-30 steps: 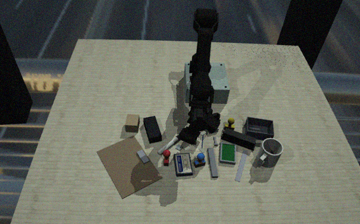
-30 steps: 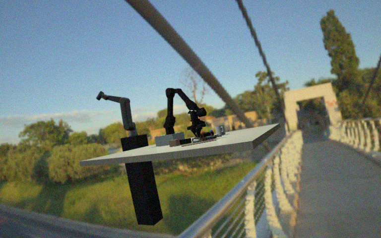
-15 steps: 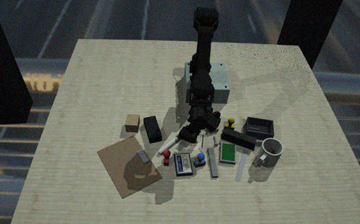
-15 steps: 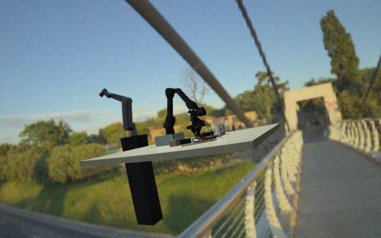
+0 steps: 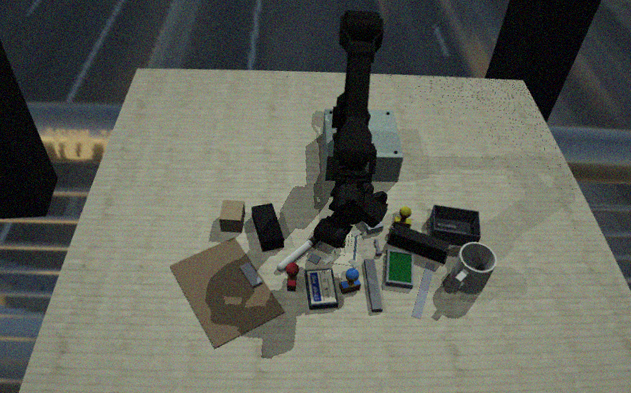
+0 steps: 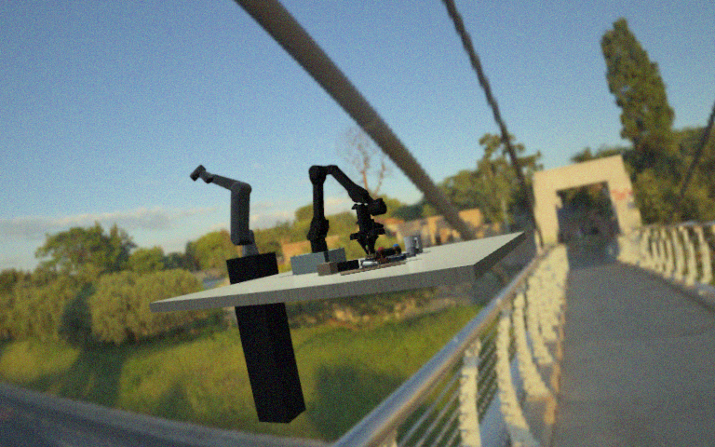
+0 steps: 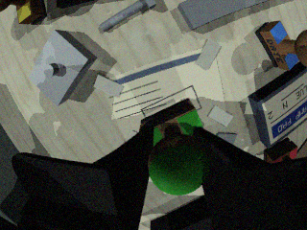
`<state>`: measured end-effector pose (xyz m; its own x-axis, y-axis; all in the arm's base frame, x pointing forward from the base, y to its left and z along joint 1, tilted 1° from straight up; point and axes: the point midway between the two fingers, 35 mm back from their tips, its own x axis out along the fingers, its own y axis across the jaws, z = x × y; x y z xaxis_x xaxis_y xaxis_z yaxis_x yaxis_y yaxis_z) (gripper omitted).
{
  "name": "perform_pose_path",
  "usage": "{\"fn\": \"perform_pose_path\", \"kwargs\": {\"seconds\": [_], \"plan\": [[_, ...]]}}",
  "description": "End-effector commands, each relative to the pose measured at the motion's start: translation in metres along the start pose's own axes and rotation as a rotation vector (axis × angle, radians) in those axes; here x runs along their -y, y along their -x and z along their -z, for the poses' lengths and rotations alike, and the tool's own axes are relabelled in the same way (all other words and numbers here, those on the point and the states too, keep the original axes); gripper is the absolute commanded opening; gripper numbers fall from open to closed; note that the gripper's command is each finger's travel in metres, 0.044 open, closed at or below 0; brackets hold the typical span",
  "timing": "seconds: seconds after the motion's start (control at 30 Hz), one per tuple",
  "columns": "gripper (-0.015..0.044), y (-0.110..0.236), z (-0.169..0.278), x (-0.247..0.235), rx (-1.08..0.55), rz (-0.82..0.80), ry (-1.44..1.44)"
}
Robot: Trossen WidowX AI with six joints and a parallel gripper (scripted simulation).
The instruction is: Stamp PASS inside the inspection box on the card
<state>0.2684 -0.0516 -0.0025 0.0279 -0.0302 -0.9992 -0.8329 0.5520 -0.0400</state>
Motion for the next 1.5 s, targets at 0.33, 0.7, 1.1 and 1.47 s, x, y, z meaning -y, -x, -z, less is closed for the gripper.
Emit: {"fn": "perform_pose_path", "kwargs": {"seconds": [0.33,0.7,1.1,1.47], "plan": [[0.0000,0.025,-0.002,0.005,0.006,0.014,0.004],[0.0000,0.043,-0.001,0.004,0.006,0.014,0.004],[0.0000,0.052,0.011,0.004,0.006,0.014,0.004],[0.0000,0.052,0.062,0.004,0.002,0.013,0.002]]}}
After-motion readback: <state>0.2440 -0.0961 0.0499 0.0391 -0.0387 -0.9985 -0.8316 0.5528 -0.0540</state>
